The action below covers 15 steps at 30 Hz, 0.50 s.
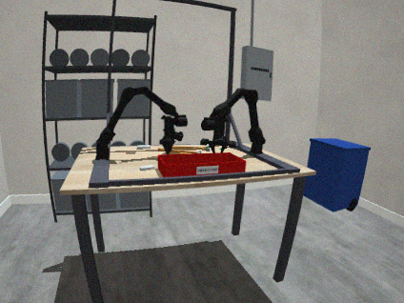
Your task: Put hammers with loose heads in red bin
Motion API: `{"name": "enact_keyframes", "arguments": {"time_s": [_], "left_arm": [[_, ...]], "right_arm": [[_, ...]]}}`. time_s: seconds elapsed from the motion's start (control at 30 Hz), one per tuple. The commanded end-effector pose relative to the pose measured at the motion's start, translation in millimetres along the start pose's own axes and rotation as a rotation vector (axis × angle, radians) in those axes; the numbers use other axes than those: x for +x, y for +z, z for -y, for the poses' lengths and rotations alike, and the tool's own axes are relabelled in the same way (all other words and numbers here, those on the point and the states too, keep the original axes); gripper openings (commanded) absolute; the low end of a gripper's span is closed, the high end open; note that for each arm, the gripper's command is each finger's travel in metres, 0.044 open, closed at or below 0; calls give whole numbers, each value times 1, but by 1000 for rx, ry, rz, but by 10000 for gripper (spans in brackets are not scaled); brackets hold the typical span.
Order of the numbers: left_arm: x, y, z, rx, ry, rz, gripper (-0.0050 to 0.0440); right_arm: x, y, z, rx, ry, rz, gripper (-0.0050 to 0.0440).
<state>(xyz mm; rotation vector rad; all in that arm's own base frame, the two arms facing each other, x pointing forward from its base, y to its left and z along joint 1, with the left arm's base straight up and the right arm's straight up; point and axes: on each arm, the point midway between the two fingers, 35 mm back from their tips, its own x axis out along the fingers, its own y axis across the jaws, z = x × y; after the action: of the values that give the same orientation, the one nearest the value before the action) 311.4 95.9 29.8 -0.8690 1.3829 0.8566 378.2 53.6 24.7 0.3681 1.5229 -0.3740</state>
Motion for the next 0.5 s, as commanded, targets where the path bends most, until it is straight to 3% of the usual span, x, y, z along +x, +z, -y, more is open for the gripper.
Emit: {"name": "enact_keyframes", "arguments": {"time_s": [0.0, 0.07, 0.23, 0.3, 0.43, 0.47], "left_arm": [[-8, 3, -8, -12, -3, 16, 182], [-5, 2, -8, -14, 3, 7, 218], [-44, 5, 1, -13, -20, 28, 218], [-44, 5, 1, -13, -20, 28, 218], [-73, 4, 1, -14, -21, 28, 218], [-75, 4, 1, -14, -21, 28, 240]], "right_arm": [[-10, -2, -5, -6, 19, 10, 241], [-10, -2, -5, -6, 19, 10, 279], [-49, 3, -6, -6, 33, 30, 279], [-49, 3, -6, -6, 33, 30, 279], [-78, 2, -4, -6, 33, 30, 279], [-79, 2, -4, -6, 32, 28, 279]]}}
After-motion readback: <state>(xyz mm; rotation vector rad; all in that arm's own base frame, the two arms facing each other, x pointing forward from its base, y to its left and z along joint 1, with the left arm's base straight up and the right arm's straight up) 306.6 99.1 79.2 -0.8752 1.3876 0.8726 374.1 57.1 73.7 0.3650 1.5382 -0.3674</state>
